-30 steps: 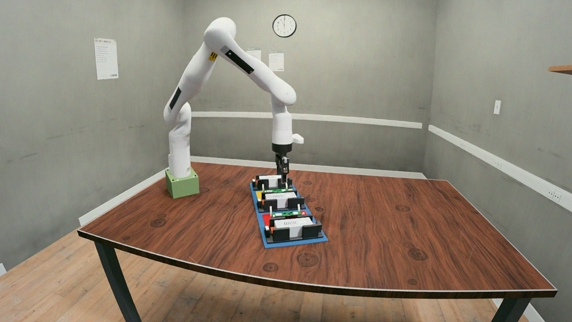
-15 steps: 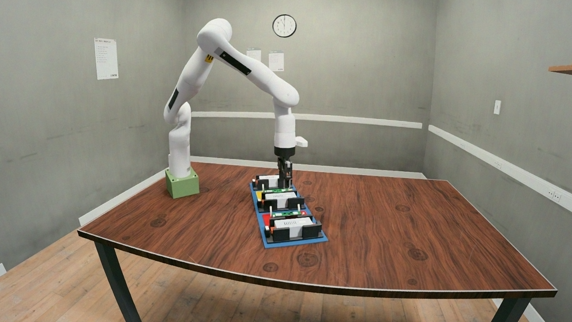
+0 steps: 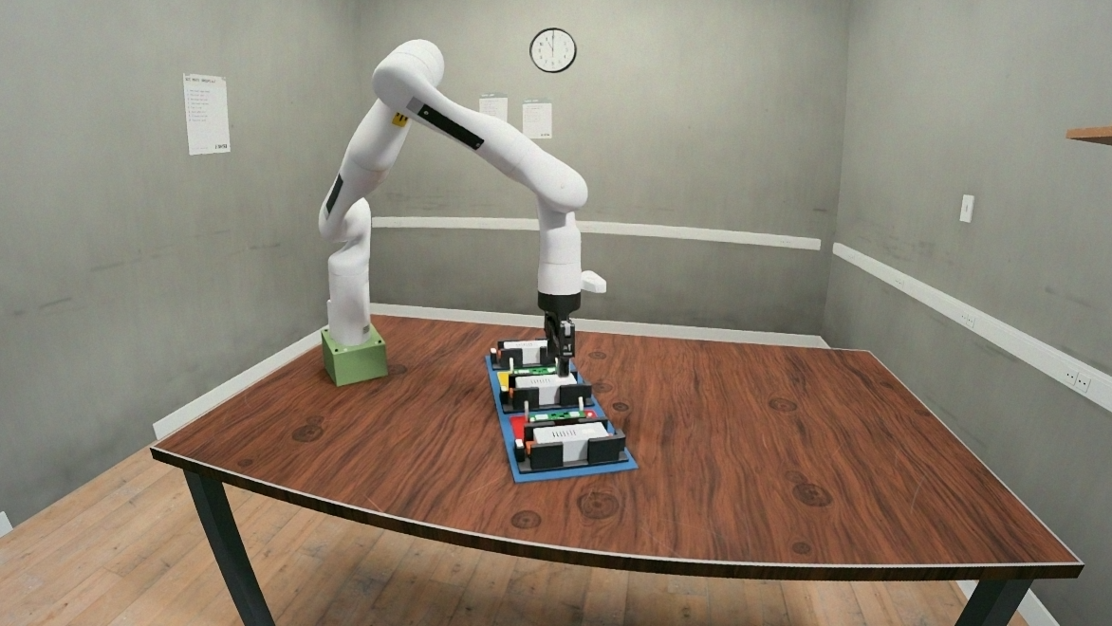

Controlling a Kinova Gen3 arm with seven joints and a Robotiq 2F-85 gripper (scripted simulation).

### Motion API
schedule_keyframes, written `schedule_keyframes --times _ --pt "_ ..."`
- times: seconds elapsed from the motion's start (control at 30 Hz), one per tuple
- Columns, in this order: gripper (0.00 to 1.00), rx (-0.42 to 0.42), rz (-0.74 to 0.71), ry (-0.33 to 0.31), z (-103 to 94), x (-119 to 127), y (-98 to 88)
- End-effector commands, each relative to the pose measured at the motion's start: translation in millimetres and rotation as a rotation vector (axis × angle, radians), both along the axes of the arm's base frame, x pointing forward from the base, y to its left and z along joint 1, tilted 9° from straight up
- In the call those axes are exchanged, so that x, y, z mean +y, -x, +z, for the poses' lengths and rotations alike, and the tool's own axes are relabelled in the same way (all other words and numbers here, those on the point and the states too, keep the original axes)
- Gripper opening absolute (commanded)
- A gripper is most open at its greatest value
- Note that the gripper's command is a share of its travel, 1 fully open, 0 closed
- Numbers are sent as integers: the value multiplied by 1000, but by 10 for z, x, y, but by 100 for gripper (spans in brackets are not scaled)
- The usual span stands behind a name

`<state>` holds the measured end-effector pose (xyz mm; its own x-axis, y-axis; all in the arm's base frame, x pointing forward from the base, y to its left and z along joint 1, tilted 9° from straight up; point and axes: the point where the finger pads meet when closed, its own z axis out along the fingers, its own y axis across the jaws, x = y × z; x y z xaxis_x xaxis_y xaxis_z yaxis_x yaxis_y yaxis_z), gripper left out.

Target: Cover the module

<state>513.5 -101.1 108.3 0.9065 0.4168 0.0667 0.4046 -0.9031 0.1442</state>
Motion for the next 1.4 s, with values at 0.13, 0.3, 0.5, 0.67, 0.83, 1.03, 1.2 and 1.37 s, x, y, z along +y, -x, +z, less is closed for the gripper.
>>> schedule_keyframes --times 0.13,0.3,0.5,0.67,0.83,1.03,1.2,1.37 --pt "100 -1 1 0 57 -325 -156" --pt "100 -1 1 0 57 -325 -156" --pt "100 -1 1 0 97 -595 -277" --pt "100 -1 1 0 138 -867 -399" --pt "100 -1 1 0 138 -867 -399" --pt "100 -1 1 0 149 -937 -430" --pt "100 -1 1 0 162 -1026 -470" --pt "100 -1 1 0 165 -1043 -478"
